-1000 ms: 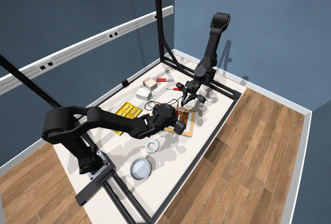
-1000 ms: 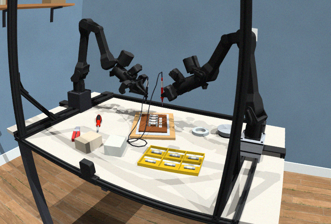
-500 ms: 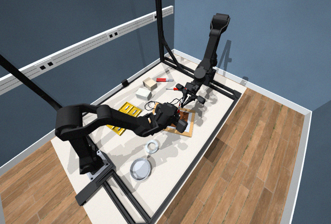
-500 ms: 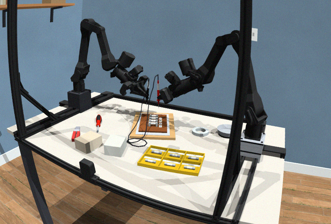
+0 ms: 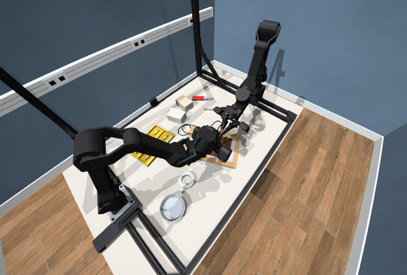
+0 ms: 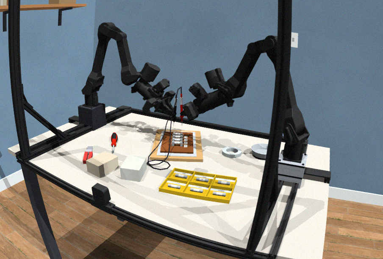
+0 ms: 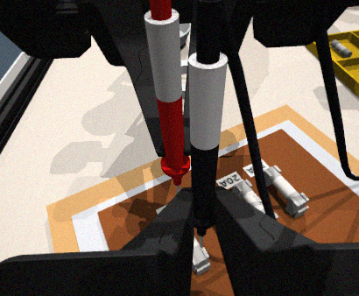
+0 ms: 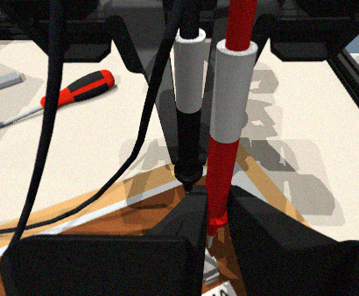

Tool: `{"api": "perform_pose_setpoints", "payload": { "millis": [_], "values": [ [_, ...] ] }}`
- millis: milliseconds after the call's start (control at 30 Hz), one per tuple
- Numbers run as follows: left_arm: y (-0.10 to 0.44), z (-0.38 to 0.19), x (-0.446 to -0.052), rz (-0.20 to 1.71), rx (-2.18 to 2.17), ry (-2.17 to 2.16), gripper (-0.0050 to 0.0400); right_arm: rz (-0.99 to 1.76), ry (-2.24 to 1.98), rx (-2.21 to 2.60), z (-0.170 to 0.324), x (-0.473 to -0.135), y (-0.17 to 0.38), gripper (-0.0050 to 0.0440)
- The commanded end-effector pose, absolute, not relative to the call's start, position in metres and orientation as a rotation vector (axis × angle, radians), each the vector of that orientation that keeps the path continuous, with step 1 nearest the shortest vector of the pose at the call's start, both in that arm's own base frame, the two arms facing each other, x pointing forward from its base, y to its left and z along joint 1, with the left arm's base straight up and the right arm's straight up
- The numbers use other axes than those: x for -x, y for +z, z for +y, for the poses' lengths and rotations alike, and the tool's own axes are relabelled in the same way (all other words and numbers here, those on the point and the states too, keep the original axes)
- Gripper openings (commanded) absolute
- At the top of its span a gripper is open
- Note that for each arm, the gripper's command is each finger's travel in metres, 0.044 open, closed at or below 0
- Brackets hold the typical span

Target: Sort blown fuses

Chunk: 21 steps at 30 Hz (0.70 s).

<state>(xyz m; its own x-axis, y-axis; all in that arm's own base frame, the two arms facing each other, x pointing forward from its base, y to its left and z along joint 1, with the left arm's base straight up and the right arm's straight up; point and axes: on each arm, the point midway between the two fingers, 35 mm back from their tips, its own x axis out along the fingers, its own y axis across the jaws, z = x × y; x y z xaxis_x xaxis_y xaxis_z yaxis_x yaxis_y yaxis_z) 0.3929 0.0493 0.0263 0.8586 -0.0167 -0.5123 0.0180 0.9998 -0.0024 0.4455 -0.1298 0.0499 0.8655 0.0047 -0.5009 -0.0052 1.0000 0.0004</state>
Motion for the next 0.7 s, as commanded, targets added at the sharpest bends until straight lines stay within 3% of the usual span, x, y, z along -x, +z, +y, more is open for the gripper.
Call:
{"api": "perform_pose_setpoints", "payload": {
  "millis": [0,667],
  "values": [
    [0.0352,0.0508,-0.4027,0.505,-0.007,-0.016,-0.0050,0.502,0.001,0.010,-0.1319,-0.4508,0.0590,-0.0050],
    [0.0363,0.0505,-0.4002,0.505,-0.008,-0.016,-0.0050,0.502,0.001,0.010,-0.1319,-0.4508,0.0590,-0.0050]
  ]
}}
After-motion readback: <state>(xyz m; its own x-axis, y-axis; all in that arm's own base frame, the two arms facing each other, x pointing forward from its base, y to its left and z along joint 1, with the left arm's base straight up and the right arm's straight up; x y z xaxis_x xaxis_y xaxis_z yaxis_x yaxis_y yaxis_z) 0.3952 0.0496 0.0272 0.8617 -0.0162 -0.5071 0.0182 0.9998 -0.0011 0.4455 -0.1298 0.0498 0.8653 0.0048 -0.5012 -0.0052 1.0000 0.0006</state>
